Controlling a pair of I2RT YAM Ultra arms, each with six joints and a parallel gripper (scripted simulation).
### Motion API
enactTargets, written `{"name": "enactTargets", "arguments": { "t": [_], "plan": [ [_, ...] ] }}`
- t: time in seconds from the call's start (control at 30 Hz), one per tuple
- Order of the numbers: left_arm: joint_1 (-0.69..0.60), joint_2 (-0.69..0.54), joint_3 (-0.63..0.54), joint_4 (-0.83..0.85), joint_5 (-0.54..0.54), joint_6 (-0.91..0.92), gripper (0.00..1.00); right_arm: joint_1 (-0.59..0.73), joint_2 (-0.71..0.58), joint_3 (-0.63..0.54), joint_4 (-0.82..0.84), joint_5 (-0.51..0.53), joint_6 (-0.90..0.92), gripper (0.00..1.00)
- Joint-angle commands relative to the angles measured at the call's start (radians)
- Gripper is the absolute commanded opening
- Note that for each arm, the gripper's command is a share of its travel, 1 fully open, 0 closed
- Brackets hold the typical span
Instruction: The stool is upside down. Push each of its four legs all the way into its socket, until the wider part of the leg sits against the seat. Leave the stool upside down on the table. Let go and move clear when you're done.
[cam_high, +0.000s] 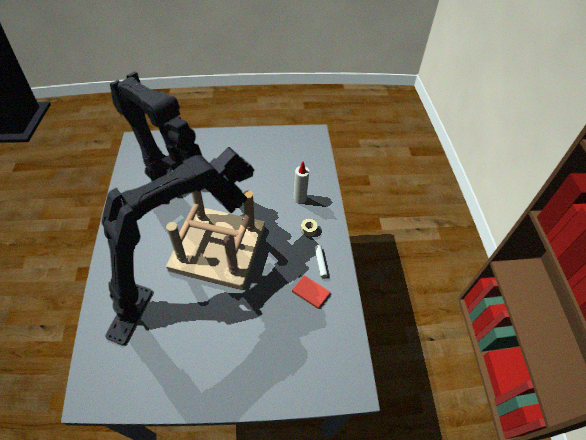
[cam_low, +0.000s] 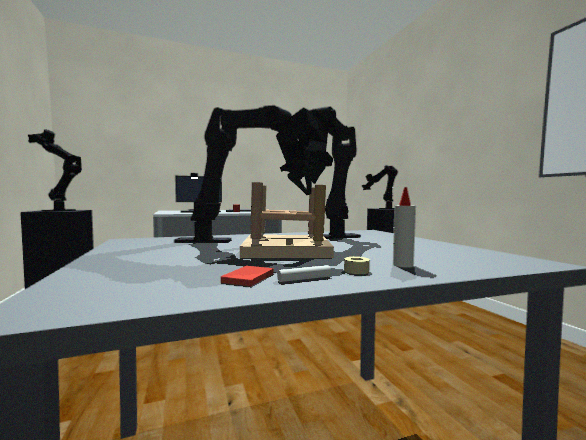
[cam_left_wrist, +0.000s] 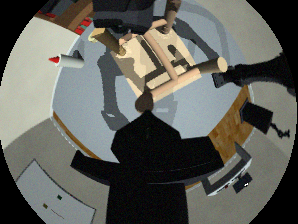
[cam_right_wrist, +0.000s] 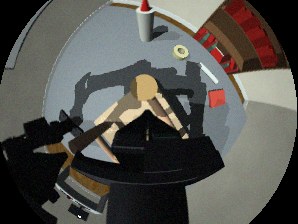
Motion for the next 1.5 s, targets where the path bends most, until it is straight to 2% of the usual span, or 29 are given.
{"name": "enactTargets", "arguments": {
  "t": [0.0,0.07,0.1,0.27,0.4,0.63,0.73,0.77,0.87,1.23,1.27,1.47],
  "plan": [
    [0.008,0.003,0.071,-0.024,-0.005,-0.007,0.00,-0.002,-0.007,0.043,0.009,0.001,0.007,0.00],
    [0.008,0.003,0.071,-0.024,-0.005,-0.007,0.00,-0.002,-0.007,0.043,0.009,0.001,0.007,0.00],
    [0.003,0.029,0.116,-0.096,-0.003,-0.004,0.00,-0.002,-0.007,0.043,0.009,0.001,0.007,0.00],
    [0.008,0.063,0.224,-0.156,-0.006,-0.007,0.00,-0.002,-0.007,0.043,0.009,0.001,0.007,0.00],
    [0.009,0.018,0.155,-0.121,-0.005,-0.007,0.00,-0.002,-0.007,0.043,0.009,0.001,0.007,0.00],
    [0.009,0.007,0.159,-0.120,-0.005,-0.006,0.00,-0.002,-0.007,0.043,0.009,0.001,0.007,0.00],
    [0.011,0.028,0.153,-0.089,-0.005,-0.005,0.00,-0.002,-0.007,0.043,0.009,0.001,0.007,0.00],
    [0.011,0.063,0.184,-0.120,-0.005,-0.005,0.00,-0.002,-0.007,0.043,0.009,0.001,0.007,0.00],
    [0.010,0.008,0.198,-0.102,-0.006,-0.006,0.00,-0.002,-0.042,0.049,-0.027,0.001,0.007,0.00],
    [0.011,0.030,0.190,-0.103,-0.005,-0.006,0.00,-0.001,-0.020,0.054,-0.034,0.001,0.003,0.00],
    [0.011,0.030,0.190,-0.103,-0.005,-0.006,0.00,-0.004,-0.057,0.076,-0.084,0.000,0.005,0.00],
    [0.011,0.030,0.190,-0.103,-0.005,-0.006,0.00,-0.009,-0.075,0.136,-0.171,-0.001,0.001,0.00]
  ]
}}
